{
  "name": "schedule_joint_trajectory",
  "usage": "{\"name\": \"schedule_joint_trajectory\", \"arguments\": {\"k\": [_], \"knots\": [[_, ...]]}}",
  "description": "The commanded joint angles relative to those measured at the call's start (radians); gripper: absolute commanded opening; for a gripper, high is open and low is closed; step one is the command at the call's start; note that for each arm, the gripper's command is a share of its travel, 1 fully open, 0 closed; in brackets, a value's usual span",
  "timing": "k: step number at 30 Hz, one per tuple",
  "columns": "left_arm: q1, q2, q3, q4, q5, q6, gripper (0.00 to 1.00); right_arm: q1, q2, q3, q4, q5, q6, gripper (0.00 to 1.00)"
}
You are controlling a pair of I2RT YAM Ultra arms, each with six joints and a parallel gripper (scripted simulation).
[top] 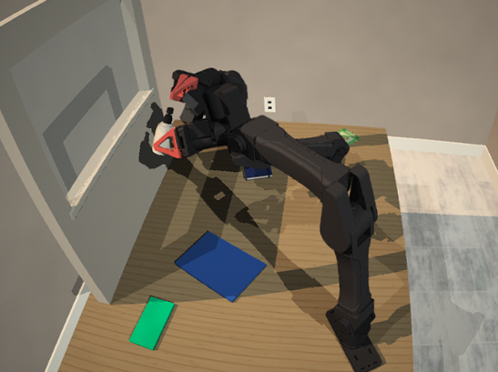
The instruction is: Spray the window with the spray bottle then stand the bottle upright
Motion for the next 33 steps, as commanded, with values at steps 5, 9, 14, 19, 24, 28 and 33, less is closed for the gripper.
{"name": "schedule_joint_trajectory", "arguments": {"k": [5,9,14,19,24,28,33], "knots": [[-0.007,-0.03,0.037,0.028,-0.001,0.002,0.0,0.005,-0.001,-0.034,-0.002,-0.01,-0.006,0.0],[-0.007,-0.03,0.037,0.028,-0.001,0.002,0.0,0.013,-0.007,-0.016,-0.004,-0.011,-0.007,0.0],[-0.007,-0.03,0.037,0.028,-0.001,0.002,0.0,0.012,-0.032,-0.049,-0.015,-0.013,-0.009,0.0],[-0.007,-0.03,0.037,0.028,-0.001,0.002,0.0,0.012,-0.038,-0.052,-0.002,-0.015,-0.009,0.0],[-0.007,-0.03,0.037,0.028,-0.001,0.002,0.0,0.008,-0.04,-0.04,-0.013,-0.016,-0.01,0.0],[-0.007,-0.03,0.037,0.028,-0.001,0.002,0.0,0.012,-0.027,-0.046,-0.016,-0.018,-0.01,0.0],[-0.007,-0.03,0.037,0.028,-0.001,0.002,0.0,0.013,-0.046,-0.051,-0.014,-0.019,-0.011,0.0]]}}
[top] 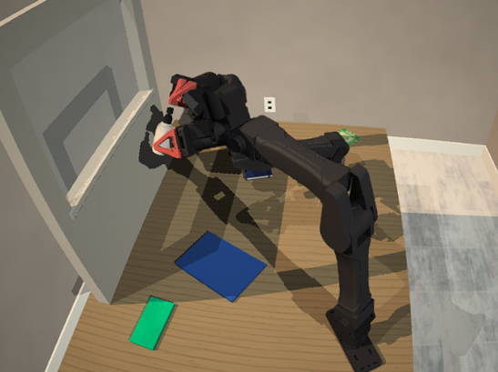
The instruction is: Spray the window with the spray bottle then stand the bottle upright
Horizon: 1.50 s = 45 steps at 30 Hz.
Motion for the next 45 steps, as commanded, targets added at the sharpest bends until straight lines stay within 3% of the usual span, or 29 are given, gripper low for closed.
{"name": "schedule_joint_trajectory", "arguments": {"k": [1,23,26,28,34,45], "knots": [[-0.007,-0.03,0.037,0.028,-0.001,0.002,0.0,0.003,-0.014,-0.042,0.003,-0.01,-0.006,0.0],[-0.007,-0.03,0.037,0.028,-0.001,0.002,0.0,0.016,-0.042,-0.048,-0.002,-0.014,-0.009,0.0],[-0.007,-0.03,0.037,0.028,0.002,0.002,0.0,0.005,0.007,0.01,-0.003,-0.015,-0.008,0.0],[-0.007,-0.03,0.037,0.028,0.002,0.002,0.0,0.01,-0.048,-0.009,-0.008,-0.013,-0.01,0.0],[-0.007,-0.03,0.037,0.028,0.006,0.002,0.0,0.013,-0.055,-0.056,-0.004,-0.014,-0.011,0.0],[-0.008,-0.03,0.037,0.028,0.006,0.002,0.0,0.021,-0.06,-0.02,-0.003,-0.008,-0.012,0.0]]}}
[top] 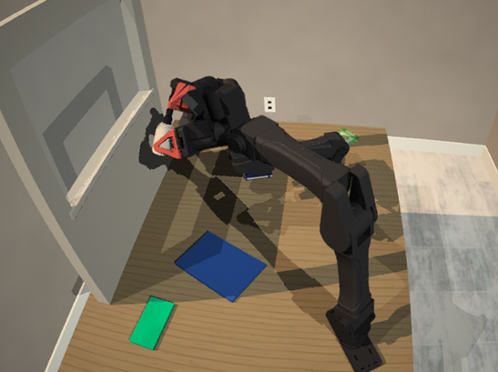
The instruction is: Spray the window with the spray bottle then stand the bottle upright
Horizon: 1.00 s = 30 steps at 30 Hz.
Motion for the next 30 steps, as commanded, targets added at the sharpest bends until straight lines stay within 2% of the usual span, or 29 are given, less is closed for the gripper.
{"name": "schedule_joint_trajectory", "arguments": {"k": [1,14,16,30], "knots": [[-0.008,-0.031,0.037,0.031,0.008,0.002,0.0,0.014,-0.026,0.006,0.021,0.005,-0.007,0.0],[-0.012,-0.032,0.036,0.031,0.008,0.002,0.0,0.017,-0.041,-0.038,0.018,0.001,-0.008,0.0],[-0.012,-0.033,0.036,0.031,0.008,0.002,0.0,0.018,-0.04,-0.002,0.023,0.004,-0.008,0.0],[-0.012,-0.033,0.035,0.031,0.008,0.001,0.0,0.019,-0.051,-0.009,0.023,0.003,-0.009,0.0]]}}
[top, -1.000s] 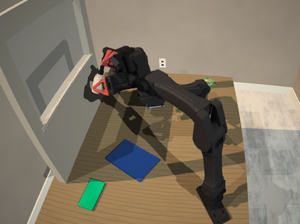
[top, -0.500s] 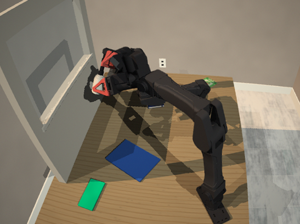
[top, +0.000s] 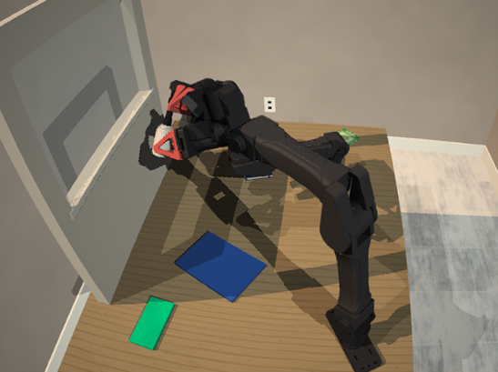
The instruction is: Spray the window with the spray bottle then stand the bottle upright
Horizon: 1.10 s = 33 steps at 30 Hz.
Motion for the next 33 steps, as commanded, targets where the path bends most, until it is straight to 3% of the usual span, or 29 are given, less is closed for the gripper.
{"name": "schedule_joint_trajectory", "arguments": {"k": [1,16,33], "knots": [[-0.013,-0.034,0.035,0.046,0.018,0.001,0.0,0.016,-0.032,-0.002,0.042,0.003,-0.007,0.0],[-0.013,-0.034,0.035,0.046,0.018,0.001,0.0,0.016,-0.032,-0.002,0.042,0.003,-0.007,0.0],[-0.009,-0.033,0.035,0.045,0.011,-0.005,0.0,-0.049,-0.053,-0.105,0.059,0.043,0.034,0.0]]}}
